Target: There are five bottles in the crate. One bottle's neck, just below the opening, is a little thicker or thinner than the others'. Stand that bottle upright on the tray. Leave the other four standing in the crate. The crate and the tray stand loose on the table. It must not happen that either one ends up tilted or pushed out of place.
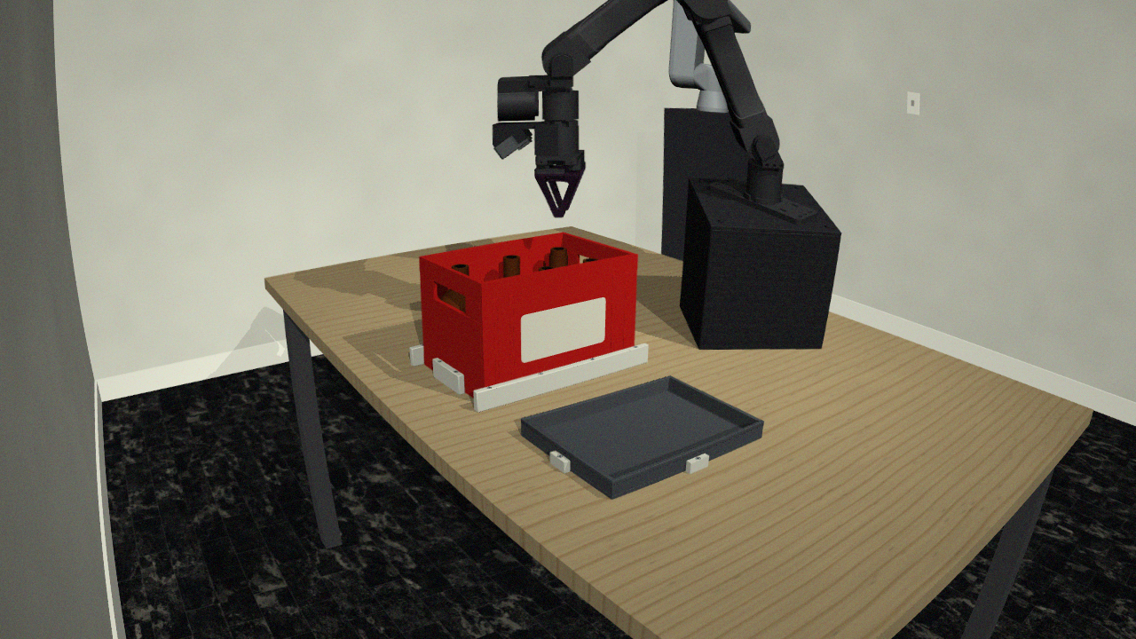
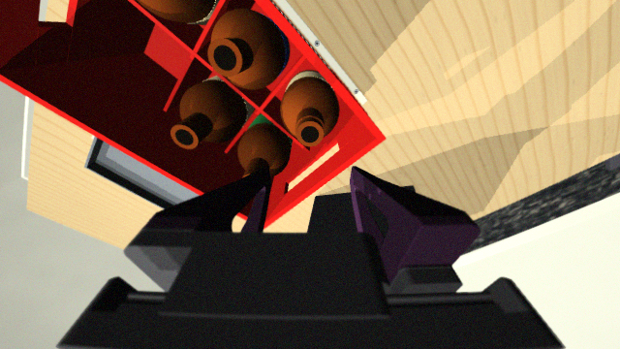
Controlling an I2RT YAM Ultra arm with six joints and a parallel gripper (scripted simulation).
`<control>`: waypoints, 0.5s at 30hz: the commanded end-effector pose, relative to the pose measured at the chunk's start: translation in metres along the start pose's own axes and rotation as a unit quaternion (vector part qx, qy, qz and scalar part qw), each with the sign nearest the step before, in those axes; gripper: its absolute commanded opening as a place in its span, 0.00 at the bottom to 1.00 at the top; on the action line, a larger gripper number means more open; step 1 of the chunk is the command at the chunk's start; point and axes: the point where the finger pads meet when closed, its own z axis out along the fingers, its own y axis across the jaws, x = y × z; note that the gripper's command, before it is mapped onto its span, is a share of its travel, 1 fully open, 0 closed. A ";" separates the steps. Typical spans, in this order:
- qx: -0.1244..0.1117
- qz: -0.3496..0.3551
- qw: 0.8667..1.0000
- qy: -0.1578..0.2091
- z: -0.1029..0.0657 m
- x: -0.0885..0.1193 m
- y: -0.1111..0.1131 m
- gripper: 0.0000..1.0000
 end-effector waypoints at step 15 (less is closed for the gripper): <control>-0.011 0.001 0.999 -0.037 -0.018 -0.017 0.002 0.61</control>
